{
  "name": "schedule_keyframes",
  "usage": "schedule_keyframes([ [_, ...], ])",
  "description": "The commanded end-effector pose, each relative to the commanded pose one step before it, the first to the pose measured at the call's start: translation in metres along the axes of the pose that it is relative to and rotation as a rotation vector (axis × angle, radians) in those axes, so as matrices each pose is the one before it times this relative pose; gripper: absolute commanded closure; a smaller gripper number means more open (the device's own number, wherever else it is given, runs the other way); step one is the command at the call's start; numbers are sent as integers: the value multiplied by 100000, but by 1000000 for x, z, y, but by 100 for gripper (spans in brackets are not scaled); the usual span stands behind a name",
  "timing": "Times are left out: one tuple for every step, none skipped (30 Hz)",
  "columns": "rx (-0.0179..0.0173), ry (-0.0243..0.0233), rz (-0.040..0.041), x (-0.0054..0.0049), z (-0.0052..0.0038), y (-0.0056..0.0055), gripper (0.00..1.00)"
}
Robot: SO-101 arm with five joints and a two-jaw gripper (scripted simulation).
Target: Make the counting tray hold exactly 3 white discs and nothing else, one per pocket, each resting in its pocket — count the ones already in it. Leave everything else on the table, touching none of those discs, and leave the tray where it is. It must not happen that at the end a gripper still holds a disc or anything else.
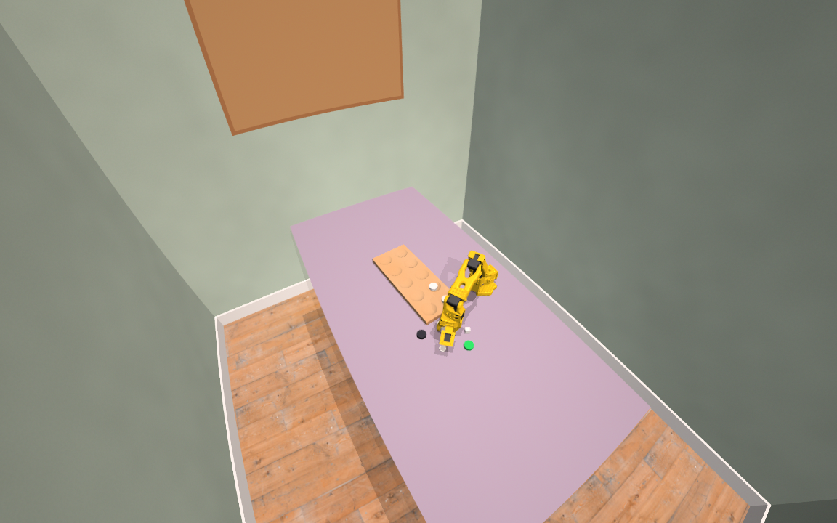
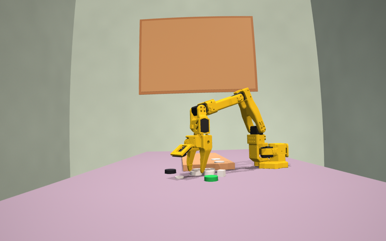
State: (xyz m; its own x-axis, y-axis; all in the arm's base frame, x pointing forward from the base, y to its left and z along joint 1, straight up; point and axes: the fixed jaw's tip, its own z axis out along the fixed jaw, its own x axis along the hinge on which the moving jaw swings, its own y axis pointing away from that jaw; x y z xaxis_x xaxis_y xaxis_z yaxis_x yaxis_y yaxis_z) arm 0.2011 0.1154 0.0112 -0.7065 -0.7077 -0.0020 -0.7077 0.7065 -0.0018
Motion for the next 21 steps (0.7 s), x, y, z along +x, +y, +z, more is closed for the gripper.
schedule_keyframes([
  [2040,-7082,-776,-8990,-11570,-1688,73],
  [0,0,0,0,0,0,73],
  [0,0,0,0,0,0,73],
  [0,0,0,0,0,0,73],
  [-207,680,81,840,1635,138,73],
  [0,0,0,0,0,0,73],
  [0,0,0,0,0,0,73],
  [0,0,0,0,0,0,73],
  [0,0,0,0,0,0,73],
  [0,0,0,0,0,0,73],
  [0,0,0,0,0,0,73],
  [0,0,0,0,0,0,73],
  [0,0,0,0,0,0,73],
  [0,0,0,0,0,0,73],
  [-38,133,81,-136,-120,-163,73],
  [0,0,0,0,0,0,73],
  [0,0,0,0,0,0,73],
  [0,0,0,0,0,0,73],
  [0,0,0,0,0,0,73],
  [0,0,0,0,0,0,73],
  [0,0,0,0,0,0,73],
])
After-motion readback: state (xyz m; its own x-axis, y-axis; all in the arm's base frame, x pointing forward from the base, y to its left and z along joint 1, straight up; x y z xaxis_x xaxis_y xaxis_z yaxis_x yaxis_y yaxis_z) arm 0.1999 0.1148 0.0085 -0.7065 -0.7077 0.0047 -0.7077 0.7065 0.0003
